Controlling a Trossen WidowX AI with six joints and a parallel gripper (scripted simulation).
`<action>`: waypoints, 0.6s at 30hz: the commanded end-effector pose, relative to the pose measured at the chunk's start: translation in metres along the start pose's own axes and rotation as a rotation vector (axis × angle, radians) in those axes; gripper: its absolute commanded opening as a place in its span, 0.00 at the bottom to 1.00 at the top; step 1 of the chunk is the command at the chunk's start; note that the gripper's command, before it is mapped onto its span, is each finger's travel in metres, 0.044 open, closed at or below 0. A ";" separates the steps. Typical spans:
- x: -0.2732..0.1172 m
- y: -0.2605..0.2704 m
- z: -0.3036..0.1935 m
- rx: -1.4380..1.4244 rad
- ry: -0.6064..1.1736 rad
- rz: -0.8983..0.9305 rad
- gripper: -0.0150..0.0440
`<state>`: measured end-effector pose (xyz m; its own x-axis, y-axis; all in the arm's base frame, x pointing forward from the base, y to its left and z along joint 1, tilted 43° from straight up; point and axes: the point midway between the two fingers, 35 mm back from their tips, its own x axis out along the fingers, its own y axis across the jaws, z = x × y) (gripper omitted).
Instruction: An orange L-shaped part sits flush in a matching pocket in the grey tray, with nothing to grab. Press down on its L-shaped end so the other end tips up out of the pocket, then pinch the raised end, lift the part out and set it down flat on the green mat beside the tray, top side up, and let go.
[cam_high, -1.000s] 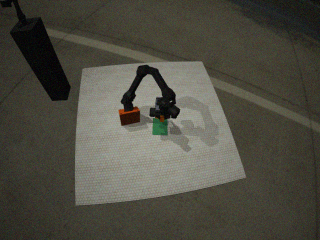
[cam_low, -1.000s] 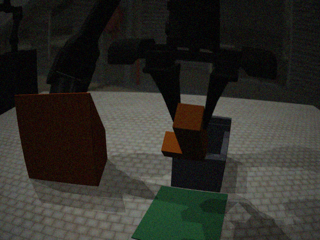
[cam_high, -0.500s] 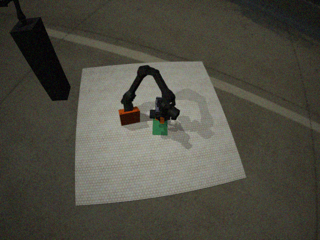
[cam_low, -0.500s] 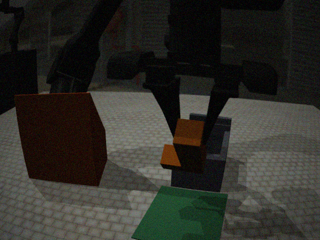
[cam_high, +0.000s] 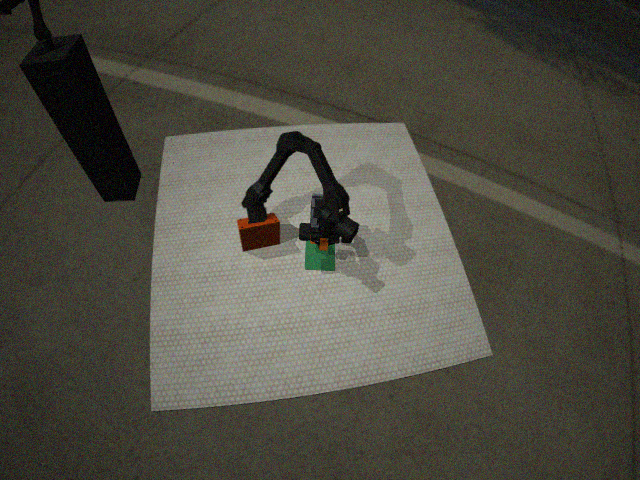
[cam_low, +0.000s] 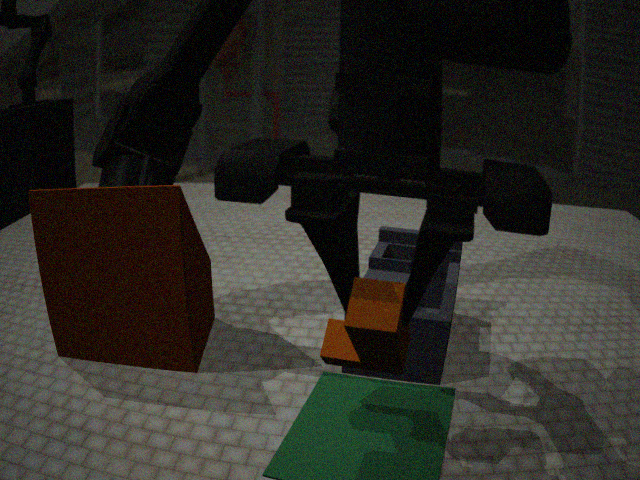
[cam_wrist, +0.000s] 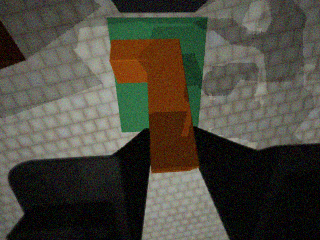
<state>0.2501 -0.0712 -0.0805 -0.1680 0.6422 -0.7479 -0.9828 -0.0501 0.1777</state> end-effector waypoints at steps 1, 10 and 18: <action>0.007 0.000 0.001 0.006 -0.005 -0.001 0.25; 0.021 0.000 0.001 0.005 -0.006 -0.001 0.25; 0.034 0.000 0.002 0.005 -0.006 -0.001 0.25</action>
<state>0.2453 -0.0521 -0.1021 -0.1674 0.6429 -0.7474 -0.9829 -0.0502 0.1769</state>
